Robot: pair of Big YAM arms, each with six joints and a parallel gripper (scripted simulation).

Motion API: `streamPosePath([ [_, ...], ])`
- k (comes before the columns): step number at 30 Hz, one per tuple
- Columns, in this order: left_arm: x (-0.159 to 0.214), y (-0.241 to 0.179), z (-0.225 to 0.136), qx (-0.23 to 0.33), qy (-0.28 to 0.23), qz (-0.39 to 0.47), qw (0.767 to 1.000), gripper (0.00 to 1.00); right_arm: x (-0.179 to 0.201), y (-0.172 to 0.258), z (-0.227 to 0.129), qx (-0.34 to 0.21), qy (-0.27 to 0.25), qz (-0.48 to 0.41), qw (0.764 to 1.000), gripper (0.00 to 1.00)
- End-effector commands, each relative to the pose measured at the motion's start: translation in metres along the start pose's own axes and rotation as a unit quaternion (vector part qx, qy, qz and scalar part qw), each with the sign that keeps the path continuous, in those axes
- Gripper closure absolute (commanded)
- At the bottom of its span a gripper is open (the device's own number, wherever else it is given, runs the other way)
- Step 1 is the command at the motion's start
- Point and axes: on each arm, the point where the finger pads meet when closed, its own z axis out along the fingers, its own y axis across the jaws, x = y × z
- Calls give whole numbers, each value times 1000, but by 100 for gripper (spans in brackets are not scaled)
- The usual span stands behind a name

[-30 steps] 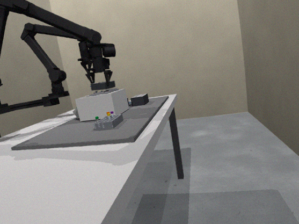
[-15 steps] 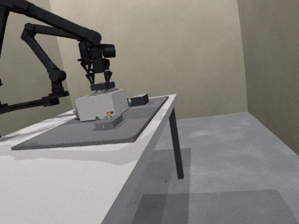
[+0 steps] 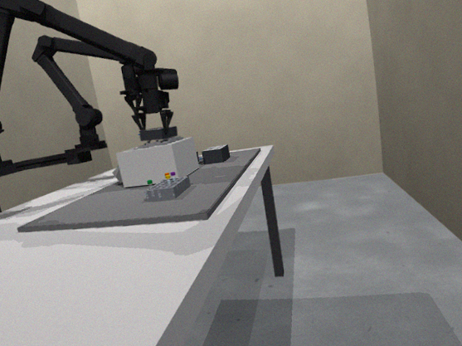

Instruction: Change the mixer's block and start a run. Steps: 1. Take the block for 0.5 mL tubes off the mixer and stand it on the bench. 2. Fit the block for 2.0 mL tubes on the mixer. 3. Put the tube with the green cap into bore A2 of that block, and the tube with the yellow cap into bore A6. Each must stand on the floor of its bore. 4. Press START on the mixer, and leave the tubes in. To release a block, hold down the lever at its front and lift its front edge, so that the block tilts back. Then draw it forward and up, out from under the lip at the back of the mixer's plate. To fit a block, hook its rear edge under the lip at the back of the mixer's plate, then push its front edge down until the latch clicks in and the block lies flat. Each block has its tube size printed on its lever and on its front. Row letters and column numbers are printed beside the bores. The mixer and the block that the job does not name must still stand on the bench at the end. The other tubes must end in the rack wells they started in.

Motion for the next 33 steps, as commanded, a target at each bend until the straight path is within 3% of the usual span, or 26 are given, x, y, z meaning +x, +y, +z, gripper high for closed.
streamPosePath([
  [1, -24, 2, -25, -3, -36, 5, 999, 100, -22, -17, -62, 48, -40, 0, 998, 100],
  [19, -28, 2, -30, -3, -41, 5, 999, 100, -26, -16, -74, 61, -47, -1, 997, 100],
  [33, -12, 0, -13, 0, -18, 5, 1000, 100, -5, -8, -47, 34, -29, 6, 999, 100],
])
